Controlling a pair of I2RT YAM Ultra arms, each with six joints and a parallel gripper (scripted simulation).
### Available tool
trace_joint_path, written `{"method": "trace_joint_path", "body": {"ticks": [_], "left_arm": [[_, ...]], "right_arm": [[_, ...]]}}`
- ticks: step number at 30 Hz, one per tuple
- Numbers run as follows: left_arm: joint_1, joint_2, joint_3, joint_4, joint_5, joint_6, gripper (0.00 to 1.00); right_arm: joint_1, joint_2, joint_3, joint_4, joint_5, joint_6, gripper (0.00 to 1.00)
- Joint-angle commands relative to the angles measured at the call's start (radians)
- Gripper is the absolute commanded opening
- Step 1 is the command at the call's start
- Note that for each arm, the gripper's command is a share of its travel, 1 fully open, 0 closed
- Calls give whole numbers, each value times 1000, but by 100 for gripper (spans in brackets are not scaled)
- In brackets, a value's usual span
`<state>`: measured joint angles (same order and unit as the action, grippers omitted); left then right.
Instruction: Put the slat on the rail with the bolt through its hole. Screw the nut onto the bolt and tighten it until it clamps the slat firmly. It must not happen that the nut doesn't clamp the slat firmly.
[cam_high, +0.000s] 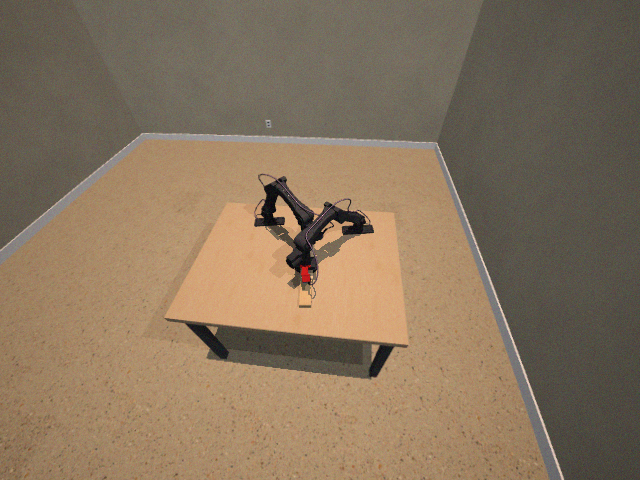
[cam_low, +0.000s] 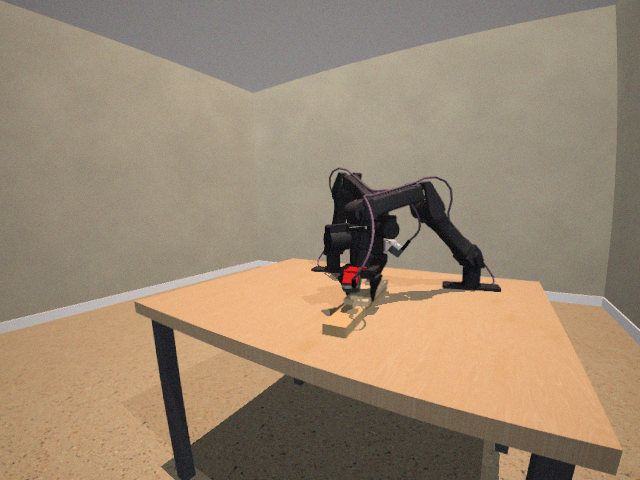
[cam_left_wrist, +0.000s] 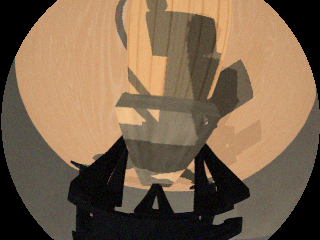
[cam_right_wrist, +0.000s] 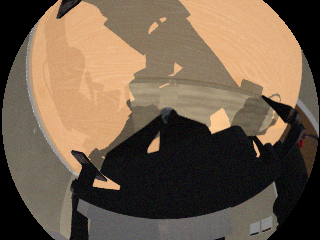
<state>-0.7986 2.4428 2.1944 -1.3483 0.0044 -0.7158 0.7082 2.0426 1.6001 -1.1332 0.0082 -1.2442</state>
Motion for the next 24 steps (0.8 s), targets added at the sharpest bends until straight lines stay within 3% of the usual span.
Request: {"method": "trace_joint_path", "body": {"ticks": [1, 8, 24], "left_arm": [[0, -10, 4, 0, 0, 0, 72], [0, -10, 4, 0, 0, 0, 72], [0, -10, 4, 0, 0, 0, 72]], "right_arm": [[0, -7, 4, 0, -1, 0, 11], [0, -7, 4, 0, -1, 26, 11], [-4, -8, 2, 1, -8, 555, 11]]}}
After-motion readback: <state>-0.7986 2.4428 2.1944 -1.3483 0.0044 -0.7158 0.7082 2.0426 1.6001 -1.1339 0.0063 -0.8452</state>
